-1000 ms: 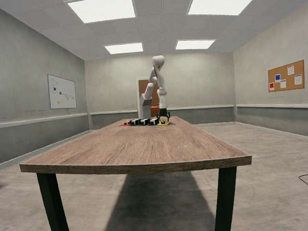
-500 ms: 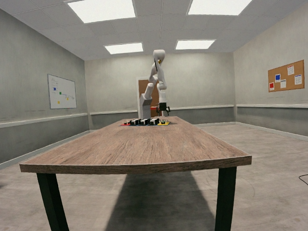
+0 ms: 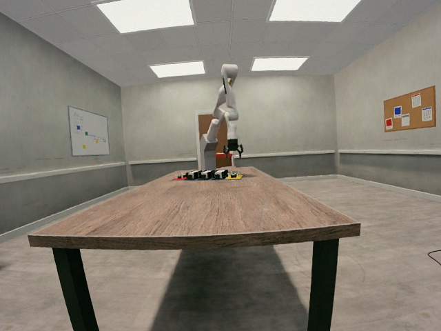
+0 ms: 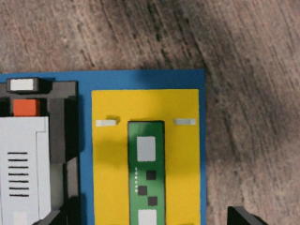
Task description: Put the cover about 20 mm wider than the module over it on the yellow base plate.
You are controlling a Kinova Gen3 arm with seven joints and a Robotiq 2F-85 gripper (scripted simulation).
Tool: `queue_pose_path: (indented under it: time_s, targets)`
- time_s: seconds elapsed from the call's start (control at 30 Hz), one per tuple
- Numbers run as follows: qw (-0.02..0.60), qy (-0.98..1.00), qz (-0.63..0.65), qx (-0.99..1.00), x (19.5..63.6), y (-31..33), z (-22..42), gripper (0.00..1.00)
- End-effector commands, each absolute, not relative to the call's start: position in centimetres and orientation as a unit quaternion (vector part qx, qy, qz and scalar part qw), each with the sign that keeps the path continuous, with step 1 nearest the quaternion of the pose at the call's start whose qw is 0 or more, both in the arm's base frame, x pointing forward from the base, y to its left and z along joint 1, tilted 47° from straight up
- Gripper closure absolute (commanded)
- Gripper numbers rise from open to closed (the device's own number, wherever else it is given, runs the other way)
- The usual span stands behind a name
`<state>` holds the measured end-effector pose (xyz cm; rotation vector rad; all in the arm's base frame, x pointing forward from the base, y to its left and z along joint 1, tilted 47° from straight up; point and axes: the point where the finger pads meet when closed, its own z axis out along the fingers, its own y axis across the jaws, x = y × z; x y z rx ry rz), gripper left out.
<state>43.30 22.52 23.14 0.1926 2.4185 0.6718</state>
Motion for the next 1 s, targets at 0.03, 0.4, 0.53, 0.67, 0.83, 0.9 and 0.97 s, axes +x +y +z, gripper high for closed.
queue_pose_path:
  time_s: [0.03, 0.4, 0.53, 0.67, 0.83, 0.9, 0.97]
  targets:
    - [0.306, 0.914, 0.258, 0.072, 43.21, 22.44, 23.33, 0.0]
    - [0.306, 0.914, 0.258, 0.072, 43.53, 22.67, 22.95, 0.0]
    - [0.306, 0.914, 0.258, 0.072, 43.53, 22.67, 22.95, 0.0]
    - [0.306, 0.914, 0.258, 0.072, 43.56, 22.69, 22.91, 0.0]
    - [0.306, 0.914, 0.258, 0.072, 43.74, 22.81, 22.72, 0.0]
    - [0.306, 0.914, 0.258, 0.072, 43.81, 22.86, 22.64, 0.0]
    - [0.306, 0.914, 0.258, 0.072, 43.88, 22.91, 22.56, 0.0]
